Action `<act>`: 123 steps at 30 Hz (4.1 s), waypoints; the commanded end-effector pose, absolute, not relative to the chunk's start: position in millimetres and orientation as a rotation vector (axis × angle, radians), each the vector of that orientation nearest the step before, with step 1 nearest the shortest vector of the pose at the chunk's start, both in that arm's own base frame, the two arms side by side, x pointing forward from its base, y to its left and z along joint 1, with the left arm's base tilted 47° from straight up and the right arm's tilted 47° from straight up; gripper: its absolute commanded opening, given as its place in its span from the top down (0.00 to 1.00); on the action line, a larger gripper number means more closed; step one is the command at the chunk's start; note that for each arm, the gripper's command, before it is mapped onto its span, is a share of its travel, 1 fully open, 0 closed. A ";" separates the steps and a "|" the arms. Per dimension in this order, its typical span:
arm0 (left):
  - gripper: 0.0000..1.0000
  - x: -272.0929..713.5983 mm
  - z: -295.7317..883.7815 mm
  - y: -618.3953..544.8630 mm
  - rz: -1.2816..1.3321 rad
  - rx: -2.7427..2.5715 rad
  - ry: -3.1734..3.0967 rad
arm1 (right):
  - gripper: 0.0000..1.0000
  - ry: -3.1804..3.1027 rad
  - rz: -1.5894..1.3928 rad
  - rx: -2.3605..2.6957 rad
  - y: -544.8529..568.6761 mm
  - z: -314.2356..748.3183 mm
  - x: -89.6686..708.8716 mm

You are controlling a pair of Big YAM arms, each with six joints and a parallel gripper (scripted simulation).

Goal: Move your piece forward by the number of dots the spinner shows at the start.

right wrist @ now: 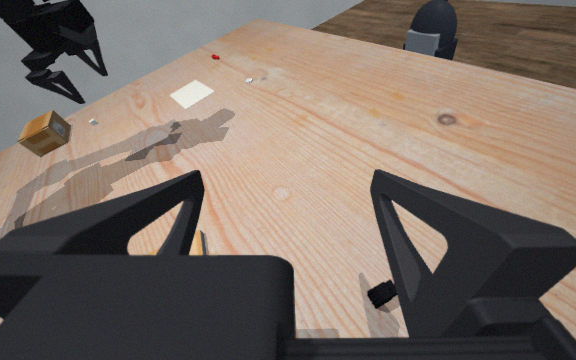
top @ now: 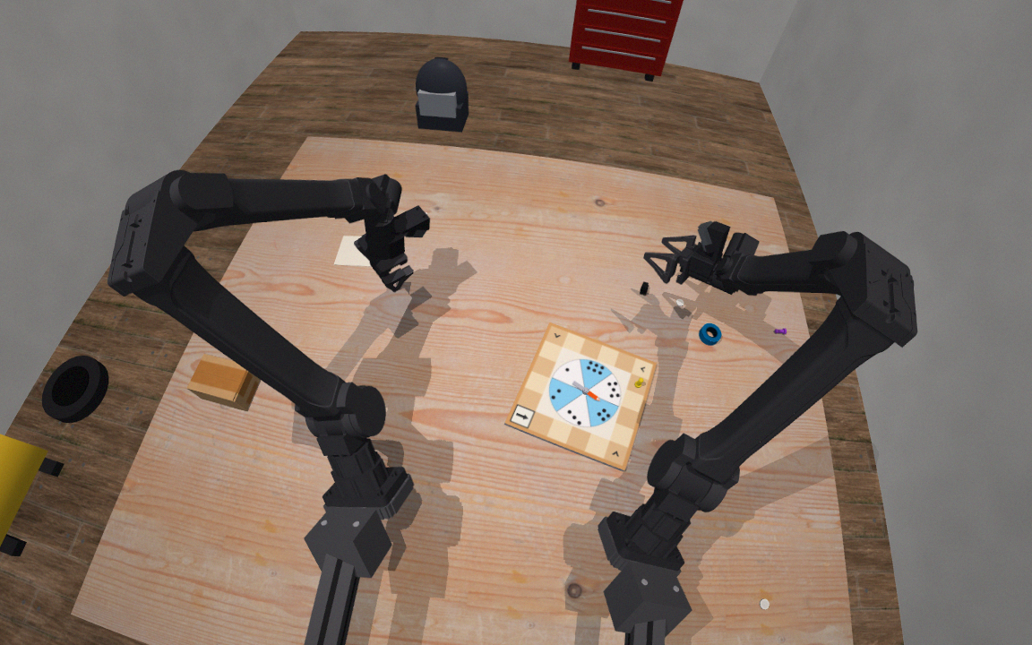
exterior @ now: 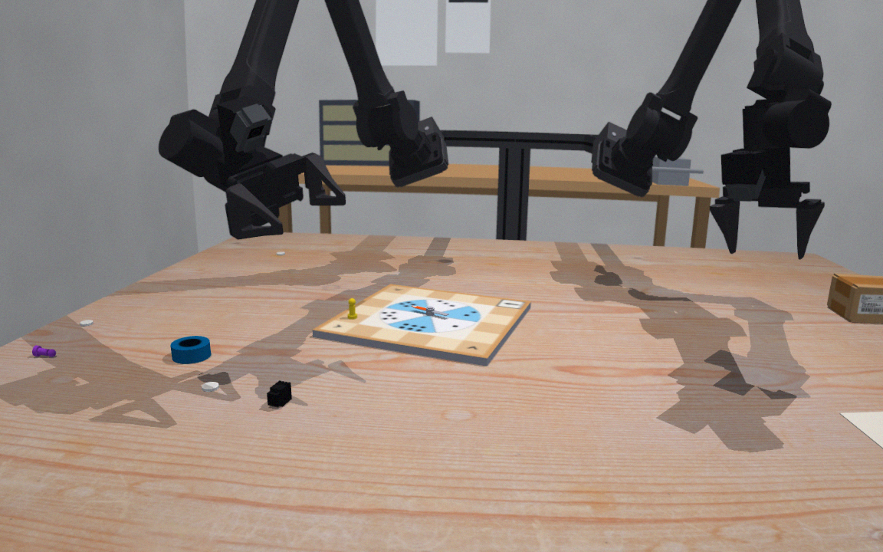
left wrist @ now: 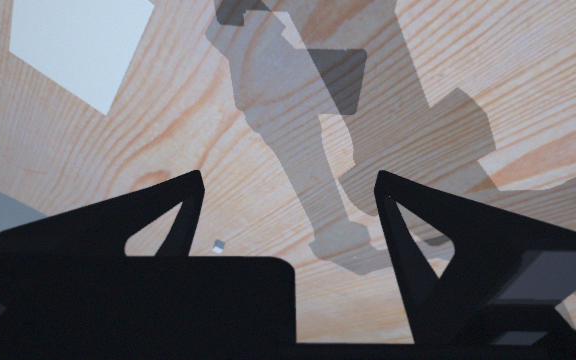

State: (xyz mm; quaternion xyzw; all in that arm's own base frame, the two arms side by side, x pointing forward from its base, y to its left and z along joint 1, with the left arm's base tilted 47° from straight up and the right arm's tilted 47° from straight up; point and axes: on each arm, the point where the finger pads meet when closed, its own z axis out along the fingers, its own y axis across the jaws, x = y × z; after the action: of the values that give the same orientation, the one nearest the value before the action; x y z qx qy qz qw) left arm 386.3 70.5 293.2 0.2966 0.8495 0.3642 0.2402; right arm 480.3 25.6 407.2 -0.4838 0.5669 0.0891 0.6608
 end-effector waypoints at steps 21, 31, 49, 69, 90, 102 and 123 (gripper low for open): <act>0.00 387.9 308.3 79.1 1.017 0.774 2.282 | 0.00 1.270 0.154 -1.118 22.7 405.1 470.4; 0.00 432.6 363.1 129.8 0.897 0.459 2.048 | 0.00 1.422 -0.071 -1.152 -6.4 325.7 432.9; 0.00 493.1 456.7 210.0 0.668 0.071 1.588 | 0.00 1.704 -0.459 -1.121 -58.7 189.4 374.6; 0.00 554.3 535.7 278.6 0.453 -0.203 1.145 | 0.00 1.745 -0.480 -1.105 -62.9 178.1 373.5; 0.00 579.9 523.4 185.8 0.467 -0.005 1.250 | 0.00 1.763 -0.422 -1.084 -27.7 177.2 354.4; 0.00 564.4 484.2 42.0 0.360 0.338 1.400 | 0.00 1.759 -0.428 -1.089 14.1 184.1 330.2; 0.00 391.4 354.7 -199.1 0.086 1.260 1.389 | 0.00 1.742 -0.424 -1.073 82.7 207.2 293.5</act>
State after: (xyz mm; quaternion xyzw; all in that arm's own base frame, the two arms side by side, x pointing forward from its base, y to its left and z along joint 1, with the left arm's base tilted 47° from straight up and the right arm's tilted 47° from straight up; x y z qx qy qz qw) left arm 455.0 -150.4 380.8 0.4349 0.6323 0.0442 0.6396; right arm 301.2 63.9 187.8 -0.4582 0.7206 -0.1824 0.4873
